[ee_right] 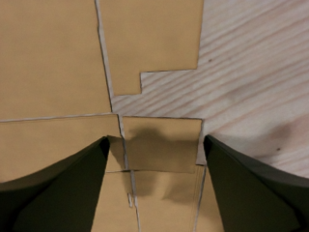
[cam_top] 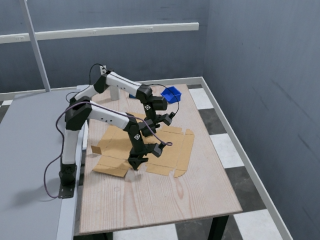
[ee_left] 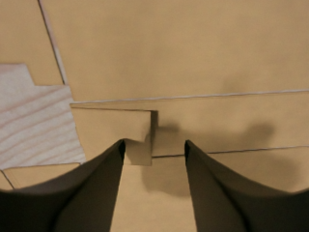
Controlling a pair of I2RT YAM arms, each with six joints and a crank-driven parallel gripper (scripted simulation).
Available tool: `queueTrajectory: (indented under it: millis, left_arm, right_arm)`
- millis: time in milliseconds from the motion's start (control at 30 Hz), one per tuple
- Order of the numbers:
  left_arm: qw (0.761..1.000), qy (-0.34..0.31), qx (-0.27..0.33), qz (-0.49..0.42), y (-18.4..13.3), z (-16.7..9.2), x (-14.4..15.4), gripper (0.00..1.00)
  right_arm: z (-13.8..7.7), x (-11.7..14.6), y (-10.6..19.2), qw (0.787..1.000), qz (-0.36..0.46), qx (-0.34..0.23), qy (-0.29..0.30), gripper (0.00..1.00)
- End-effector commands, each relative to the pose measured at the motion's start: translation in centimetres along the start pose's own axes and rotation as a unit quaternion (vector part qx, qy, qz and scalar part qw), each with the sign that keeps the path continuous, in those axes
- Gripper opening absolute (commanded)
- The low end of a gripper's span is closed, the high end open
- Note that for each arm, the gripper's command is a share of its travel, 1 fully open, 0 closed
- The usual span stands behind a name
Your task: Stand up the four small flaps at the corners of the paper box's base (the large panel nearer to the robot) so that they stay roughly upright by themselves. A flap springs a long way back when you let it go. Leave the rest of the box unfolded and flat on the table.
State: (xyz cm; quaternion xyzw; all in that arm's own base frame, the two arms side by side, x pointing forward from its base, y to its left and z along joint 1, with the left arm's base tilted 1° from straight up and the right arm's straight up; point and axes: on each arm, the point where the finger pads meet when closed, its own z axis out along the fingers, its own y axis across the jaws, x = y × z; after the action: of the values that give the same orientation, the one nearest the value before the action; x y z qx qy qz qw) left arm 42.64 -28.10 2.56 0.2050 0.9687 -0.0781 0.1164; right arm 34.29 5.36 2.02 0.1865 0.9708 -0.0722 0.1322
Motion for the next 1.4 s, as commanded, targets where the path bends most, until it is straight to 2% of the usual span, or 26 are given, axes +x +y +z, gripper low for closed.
queueTrajectory:
  millis: [0,467,967,1367]
  left_arm:
    - [1.000,-0.016,-0.003,-0.007,0.2,0.5,-1.2,0.51]
    - [1.000,-0.005,-0.005,-0.006,0.4,0.2,-0.7,0.51]
    - [1.000,-0.005,0.003,-0.003,2.6,-2.9,-1.4,0.51]
    - [1.000,-0.004,0.004,0.000,3.2,-3.3,-1.5,0.51]
  right_arm:
    - [1.2,1.4,-0.9,0.999,-0.008,0.027,0.026,0.81]
    - [1.2,1.4,-0.9,0.999,-0.008,0.027,0.026,0.81]
    - [1.2,1.4,-0.9,0.999,-0.008,0.027,0.026,0.81]
    - [1.2,1.4,-0.9,0.999,-0.008,0.027,0.026,0.81]
